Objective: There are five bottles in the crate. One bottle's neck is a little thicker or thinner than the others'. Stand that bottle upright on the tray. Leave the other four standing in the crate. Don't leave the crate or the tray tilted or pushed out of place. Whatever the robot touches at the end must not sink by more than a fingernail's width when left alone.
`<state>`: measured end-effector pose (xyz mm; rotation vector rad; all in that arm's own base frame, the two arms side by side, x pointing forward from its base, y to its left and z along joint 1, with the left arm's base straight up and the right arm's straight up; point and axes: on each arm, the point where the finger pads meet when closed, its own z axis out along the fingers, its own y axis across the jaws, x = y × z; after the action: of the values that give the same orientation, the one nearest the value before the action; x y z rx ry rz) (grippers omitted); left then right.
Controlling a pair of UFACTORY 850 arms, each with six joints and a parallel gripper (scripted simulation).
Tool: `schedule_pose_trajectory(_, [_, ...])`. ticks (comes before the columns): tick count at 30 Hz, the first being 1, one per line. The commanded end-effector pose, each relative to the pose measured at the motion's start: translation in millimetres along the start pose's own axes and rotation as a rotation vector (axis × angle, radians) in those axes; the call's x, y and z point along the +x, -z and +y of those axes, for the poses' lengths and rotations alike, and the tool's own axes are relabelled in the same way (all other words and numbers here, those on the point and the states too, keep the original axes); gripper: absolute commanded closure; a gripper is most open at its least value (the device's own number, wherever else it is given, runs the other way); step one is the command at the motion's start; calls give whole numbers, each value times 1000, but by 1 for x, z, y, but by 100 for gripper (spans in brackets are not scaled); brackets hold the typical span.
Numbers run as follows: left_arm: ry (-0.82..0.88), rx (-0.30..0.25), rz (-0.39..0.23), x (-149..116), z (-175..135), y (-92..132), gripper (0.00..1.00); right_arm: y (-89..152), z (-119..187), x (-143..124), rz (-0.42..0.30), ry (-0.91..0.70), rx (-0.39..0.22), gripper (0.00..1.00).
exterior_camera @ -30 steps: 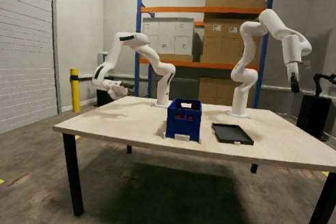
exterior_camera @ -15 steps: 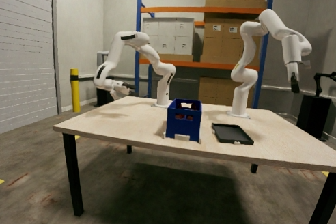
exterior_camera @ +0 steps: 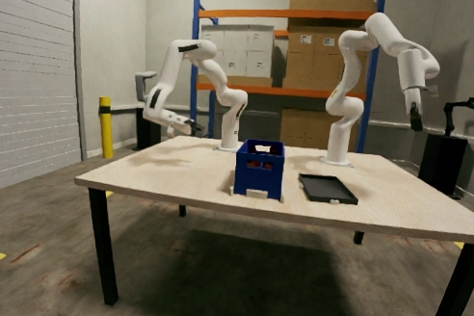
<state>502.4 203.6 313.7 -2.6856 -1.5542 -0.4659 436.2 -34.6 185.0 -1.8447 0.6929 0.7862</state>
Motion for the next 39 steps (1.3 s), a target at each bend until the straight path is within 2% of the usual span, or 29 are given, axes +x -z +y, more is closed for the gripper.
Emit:
schedule_pose_trajectory(1, [0, -1, 2, 1, 1, 1, 0, -15, 11, -6, 29, -16, -70, 0])
schedule_pose_trajectory(15, [0, -1, 2, 1, 1, 1, 0, -74, 98, -43, 200, -17, -472, 0])
schedule_pose_trajectory(17, [0, -1, 2, 1, 1, 1, 0, -74, 98, -43, 200, -17, -472, 0])
schedule_pose_trajectory(28, [0, -1, 2, 1, 1, 1, 0, -96, 171, -71, 377, 102, -772, 0])
schedule_pose_trajectory(32, [0, -1, 2, 1, 1, 1, 0, -100, 192, -78, 440, 169, -857, 0])
schedule_pose_trajectory(34, [0, -1, 2, 1, 1, 1, 0, -100, 192, -78, 440, 169, -857, 0])
schedule_pose_trajectory(39, [0, -1, 2, 1, 1, 1, 0, -104, 213, -86, 514, 263, -939, 0])
